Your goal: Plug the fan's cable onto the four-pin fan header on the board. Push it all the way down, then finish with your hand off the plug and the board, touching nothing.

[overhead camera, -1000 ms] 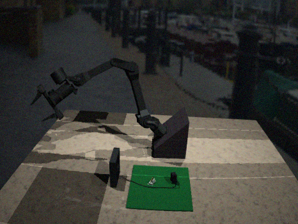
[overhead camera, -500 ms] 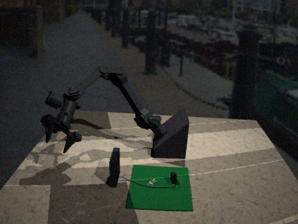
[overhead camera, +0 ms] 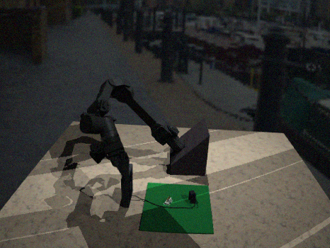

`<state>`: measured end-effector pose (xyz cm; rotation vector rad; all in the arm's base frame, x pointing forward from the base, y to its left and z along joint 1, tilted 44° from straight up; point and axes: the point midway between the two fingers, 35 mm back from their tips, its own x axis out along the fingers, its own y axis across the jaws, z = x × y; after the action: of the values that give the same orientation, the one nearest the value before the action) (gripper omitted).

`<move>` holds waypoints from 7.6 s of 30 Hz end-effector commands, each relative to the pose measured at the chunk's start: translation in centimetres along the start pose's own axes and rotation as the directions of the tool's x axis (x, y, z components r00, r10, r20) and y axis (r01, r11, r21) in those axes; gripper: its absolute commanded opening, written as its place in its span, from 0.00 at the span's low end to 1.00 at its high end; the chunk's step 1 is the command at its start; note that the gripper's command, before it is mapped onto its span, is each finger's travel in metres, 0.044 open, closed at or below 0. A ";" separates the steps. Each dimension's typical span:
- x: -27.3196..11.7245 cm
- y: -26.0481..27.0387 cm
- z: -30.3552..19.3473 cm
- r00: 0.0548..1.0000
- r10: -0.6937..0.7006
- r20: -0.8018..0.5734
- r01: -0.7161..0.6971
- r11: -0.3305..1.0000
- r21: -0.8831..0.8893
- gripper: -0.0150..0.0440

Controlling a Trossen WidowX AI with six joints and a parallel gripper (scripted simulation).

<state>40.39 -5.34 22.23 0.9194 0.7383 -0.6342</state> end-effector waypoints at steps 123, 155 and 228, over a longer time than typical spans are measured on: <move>10.6 -13.9 -21.8 0.711 -0.628 0.316 0.265 -0.177 -0.948 0.25; 9.7 -13.2 -19.1 0.712 -0.628 0.314 -0.316 -0.686 -0.656 0.25; 7.9 -12.1 -12.8 0.709 -0.629 0.320 -0.603 -0.303 0.738 0.25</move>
<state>32.13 -1.06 5.07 2.0535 -1.0896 -1.6930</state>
